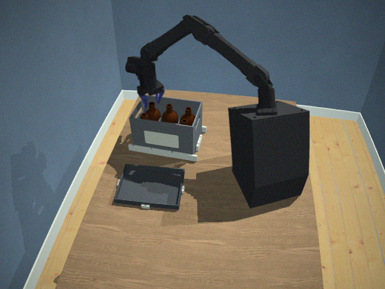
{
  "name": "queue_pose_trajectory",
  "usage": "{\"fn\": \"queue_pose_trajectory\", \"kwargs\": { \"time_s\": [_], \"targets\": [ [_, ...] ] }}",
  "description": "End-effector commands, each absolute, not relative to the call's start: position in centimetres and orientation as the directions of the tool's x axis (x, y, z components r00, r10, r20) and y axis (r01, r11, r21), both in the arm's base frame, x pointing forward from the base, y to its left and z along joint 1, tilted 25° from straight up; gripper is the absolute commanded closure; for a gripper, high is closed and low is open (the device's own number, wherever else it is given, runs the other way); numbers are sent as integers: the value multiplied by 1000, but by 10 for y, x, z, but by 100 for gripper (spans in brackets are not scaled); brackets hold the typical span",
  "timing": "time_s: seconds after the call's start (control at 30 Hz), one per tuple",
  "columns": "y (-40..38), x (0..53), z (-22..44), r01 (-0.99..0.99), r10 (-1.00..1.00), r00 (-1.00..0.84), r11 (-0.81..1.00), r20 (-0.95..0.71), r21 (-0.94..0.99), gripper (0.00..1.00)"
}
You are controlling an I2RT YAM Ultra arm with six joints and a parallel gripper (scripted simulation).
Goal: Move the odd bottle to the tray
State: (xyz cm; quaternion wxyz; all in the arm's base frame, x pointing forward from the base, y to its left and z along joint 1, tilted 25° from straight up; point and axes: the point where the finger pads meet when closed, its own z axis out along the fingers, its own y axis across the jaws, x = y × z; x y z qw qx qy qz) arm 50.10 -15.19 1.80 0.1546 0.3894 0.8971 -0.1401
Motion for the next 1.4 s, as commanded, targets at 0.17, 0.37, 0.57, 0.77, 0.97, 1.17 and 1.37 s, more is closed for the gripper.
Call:
{"fn": "queue_pose_trajectory", "kwargs": {
  "time_s": [0.17,0.37,0.57,0.77,0.97,1.17,1.37],
  "targets": [
    [-153,505,11,736,646,-653,665,-395,-127,39],
    [-155,517,28,740,640,-633,666,-435,-97,39],
    [-155,516,24,739,641,-635,666,-431,-99,39],
    [-156,516,22,740,642,-636,665,-429,-101,39],
    [-156,516,22,740,642,-636,665,-429,-101,39],
    [-156,516,22,740,642,-636,665,-429,-101,39],
    [-156,516,22,740,642,-636,665,-429,-101,39]
  ]
}}
